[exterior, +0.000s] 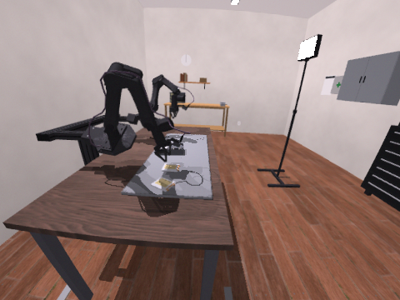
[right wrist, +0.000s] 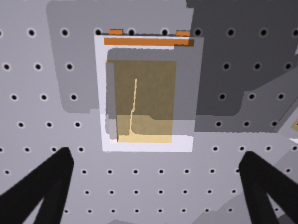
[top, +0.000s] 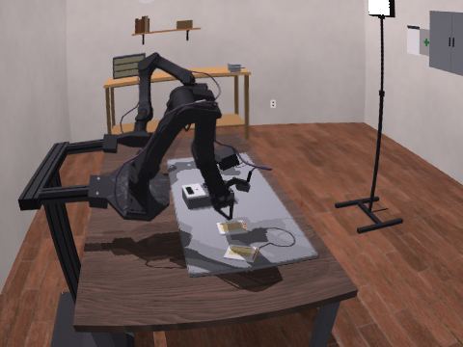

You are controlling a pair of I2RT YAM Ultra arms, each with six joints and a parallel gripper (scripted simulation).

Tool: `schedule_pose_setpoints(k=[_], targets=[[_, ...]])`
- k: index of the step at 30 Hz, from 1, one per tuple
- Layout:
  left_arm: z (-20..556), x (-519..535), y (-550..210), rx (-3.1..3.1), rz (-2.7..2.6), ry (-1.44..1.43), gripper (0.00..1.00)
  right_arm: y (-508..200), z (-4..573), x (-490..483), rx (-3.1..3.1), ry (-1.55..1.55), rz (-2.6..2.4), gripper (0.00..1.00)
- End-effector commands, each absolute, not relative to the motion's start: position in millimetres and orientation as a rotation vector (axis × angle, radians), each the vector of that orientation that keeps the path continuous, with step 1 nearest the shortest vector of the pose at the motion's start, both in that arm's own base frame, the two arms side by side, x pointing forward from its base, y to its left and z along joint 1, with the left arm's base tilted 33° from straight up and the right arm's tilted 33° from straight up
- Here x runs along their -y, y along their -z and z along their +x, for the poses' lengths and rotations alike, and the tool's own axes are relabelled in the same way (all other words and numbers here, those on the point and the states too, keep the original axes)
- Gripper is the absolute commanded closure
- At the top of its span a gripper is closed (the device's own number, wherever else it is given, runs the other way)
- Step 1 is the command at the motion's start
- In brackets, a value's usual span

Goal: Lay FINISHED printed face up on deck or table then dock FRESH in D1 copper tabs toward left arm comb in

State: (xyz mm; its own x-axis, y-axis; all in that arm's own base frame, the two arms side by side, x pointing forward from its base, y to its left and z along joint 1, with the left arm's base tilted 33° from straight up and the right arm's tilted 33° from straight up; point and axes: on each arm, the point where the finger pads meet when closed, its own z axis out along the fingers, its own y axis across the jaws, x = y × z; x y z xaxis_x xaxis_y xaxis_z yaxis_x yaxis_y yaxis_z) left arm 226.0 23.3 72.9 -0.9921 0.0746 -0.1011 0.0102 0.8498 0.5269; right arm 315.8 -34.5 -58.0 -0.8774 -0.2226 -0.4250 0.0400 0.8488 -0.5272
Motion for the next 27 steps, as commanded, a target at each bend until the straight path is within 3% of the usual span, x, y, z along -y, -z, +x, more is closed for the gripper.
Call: schedule_pose_setpoints(k=[1,27], targets=[[230.8,-19.4,-82.1,-2.887,0.042,-0.787,0.0,60.7,317.5,31.7,-2.538,0.726,-0.151,0.02],[230.8,-19.4,-82.1,-2.887,0.042,-0.787,0.0,74.9,318.8,36.3,-2.54,0.717,-0.166,0.02]])
